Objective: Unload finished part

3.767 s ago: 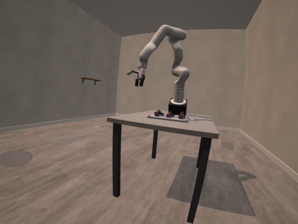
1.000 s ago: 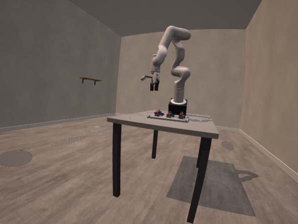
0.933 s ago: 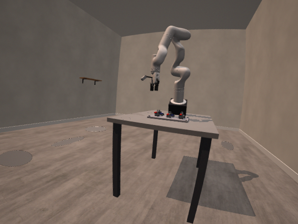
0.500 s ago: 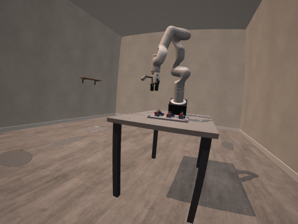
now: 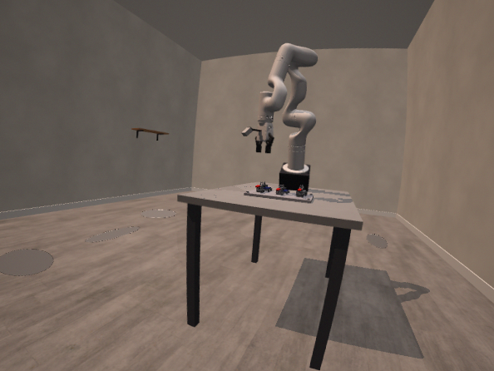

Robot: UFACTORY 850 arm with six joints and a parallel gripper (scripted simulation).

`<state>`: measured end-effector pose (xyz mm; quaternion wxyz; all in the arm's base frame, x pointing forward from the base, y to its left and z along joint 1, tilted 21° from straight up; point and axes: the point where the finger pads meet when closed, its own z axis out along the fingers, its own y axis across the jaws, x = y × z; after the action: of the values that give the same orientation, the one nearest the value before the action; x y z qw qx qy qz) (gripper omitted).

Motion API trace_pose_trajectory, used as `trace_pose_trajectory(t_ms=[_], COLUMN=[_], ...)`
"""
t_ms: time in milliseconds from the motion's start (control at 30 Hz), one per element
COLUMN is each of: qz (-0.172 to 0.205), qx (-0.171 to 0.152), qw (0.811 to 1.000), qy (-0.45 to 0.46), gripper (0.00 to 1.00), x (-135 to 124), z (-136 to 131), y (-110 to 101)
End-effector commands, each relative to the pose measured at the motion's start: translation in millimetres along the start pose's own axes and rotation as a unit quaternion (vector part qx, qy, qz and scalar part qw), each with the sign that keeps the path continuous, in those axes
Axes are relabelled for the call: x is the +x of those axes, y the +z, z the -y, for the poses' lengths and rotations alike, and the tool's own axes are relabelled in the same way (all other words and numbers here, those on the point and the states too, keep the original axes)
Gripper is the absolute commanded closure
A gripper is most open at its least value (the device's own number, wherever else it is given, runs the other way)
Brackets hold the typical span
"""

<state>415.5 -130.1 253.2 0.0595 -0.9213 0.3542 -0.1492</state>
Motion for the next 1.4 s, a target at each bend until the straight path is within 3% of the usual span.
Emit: trace_pose_trajectory(t_ms=[0, 333, 433, 1200, 1267, 1367], qz=[0.000, 0.000, 0.002, 0.002, -0.001, -0.001], qx=[-0.004, -0.004, -0.022, -0.022, -0.030, -0.030], qw=[1.000, 1.000, 0.998, 0.998, 0.994, 0.994], qy=[-0.001, -0.001, -0.059, -0.059, -0.106, -0.106], gripper=[0.00, 0.00, 0.00, 0.00, 0.00, 0.00], x=[-0.4, -0.4, -34.8, -34.8, -61.0, -61.0], z=[1.0, 1.0, 21.1, 21.1, 36.3, 36.3], y=[-0.3, -0.3, 7.4, 7.4, 12.2, 12.2])
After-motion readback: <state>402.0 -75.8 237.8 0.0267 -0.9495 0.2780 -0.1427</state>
